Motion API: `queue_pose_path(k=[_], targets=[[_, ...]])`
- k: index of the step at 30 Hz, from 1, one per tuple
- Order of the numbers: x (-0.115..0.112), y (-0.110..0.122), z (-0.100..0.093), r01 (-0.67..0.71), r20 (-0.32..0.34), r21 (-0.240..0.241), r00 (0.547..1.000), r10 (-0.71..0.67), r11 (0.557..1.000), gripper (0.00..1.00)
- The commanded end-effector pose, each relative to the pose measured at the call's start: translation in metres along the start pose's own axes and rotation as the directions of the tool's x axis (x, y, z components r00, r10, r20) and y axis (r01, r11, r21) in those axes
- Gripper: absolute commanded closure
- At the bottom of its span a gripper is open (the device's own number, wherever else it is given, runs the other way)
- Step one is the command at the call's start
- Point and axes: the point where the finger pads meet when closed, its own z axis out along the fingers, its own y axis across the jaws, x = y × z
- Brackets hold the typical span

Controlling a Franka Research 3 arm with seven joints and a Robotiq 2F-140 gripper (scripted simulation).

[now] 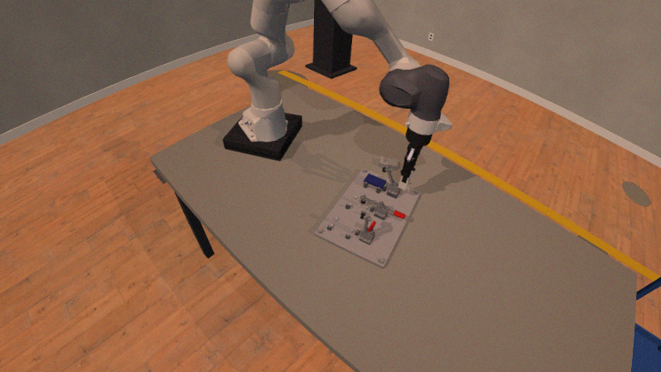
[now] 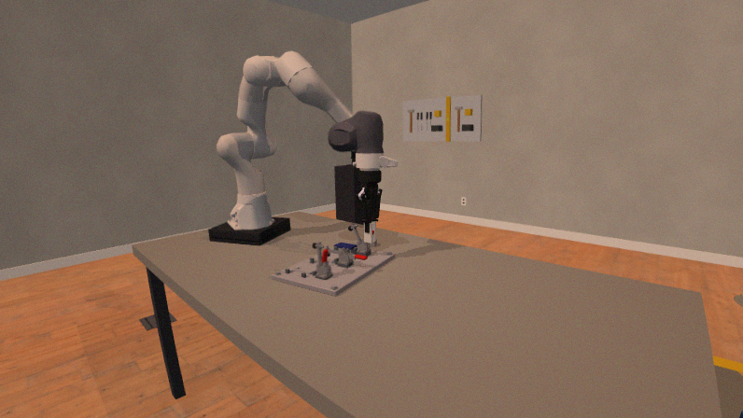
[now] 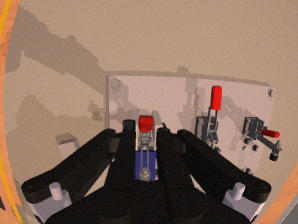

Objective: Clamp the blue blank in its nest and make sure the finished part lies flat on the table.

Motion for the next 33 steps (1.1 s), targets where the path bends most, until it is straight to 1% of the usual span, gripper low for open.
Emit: queue_pose_path(k=[1, 33], targets=[[0.007, 0.000, 0.001, -0.002, -0.010, -0.002, 1.000, 0.002, 1.000, 1.00], [0.025, 0.000, 0.018, -0.002, -0.010, -0.002, 1.000, 0.002, 1.000, 1.00]])
